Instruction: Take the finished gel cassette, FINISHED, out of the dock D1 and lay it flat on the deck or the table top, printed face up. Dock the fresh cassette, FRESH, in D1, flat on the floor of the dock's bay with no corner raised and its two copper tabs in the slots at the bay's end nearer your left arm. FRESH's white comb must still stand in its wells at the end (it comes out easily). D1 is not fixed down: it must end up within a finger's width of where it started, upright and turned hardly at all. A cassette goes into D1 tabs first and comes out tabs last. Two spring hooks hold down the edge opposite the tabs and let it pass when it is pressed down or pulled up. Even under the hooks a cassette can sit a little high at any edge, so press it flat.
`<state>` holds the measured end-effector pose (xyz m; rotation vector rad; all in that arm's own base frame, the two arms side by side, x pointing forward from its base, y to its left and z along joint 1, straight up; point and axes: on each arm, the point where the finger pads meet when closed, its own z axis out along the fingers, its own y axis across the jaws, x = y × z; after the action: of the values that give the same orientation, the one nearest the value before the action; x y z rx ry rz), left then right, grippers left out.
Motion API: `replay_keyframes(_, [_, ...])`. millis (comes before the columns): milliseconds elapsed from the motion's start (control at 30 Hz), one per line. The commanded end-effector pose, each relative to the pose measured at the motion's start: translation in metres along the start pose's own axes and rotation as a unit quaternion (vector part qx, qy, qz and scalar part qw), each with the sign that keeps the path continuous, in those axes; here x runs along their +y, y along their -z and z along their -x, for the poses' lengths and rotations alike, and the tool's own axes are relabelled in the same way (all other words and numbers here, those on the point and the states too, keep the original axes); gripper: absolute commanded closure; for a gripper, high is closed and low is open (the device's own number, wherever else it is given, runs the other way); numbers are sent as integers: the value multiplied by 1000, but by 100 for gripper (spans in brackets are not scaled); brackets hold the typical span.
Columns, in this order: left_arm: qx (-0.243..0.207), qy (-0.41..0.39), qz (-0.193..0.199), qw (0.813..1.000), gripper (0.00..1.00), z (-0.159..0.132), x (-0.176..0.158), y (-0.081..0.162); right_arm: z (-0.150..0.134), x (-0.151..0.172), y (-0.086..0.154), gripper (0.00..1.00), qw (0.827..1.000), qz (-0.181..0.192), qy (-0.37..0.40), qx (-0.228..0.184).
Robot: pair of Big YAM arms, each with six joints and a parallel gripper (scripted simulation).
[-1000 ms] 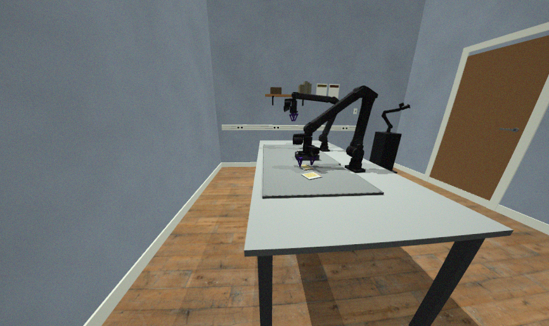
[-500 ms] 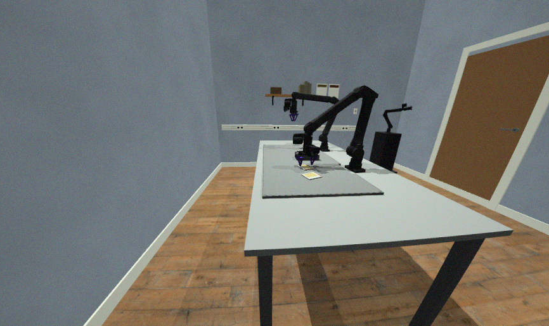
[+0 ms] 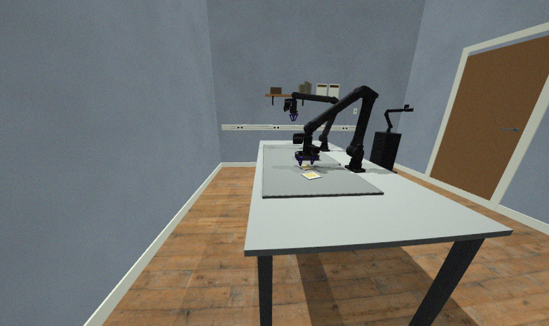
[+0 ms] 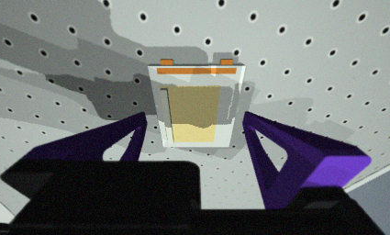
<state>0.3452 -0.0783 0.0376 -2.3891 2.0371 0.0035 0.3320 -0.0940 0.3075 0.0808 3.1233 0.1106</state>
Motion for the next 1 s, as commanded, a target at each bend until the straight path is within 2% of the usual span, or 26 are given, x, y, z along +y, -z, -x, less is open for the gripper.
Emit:
replay_keyframes(0, [10,0,-26,1000,2,-9,-22,23,10,-5,20,0,1000,-1,-10,-7])
replay_keyframes(467, [10,0,-26,1000,2,-9,-22,24,10,-5,20,0,1000,-1,-10,-7])
replay_keyframes(967, [10,0,-25,1000,2,-9,-22,40,10,-5,20,0,1000,-1,-10,-7])
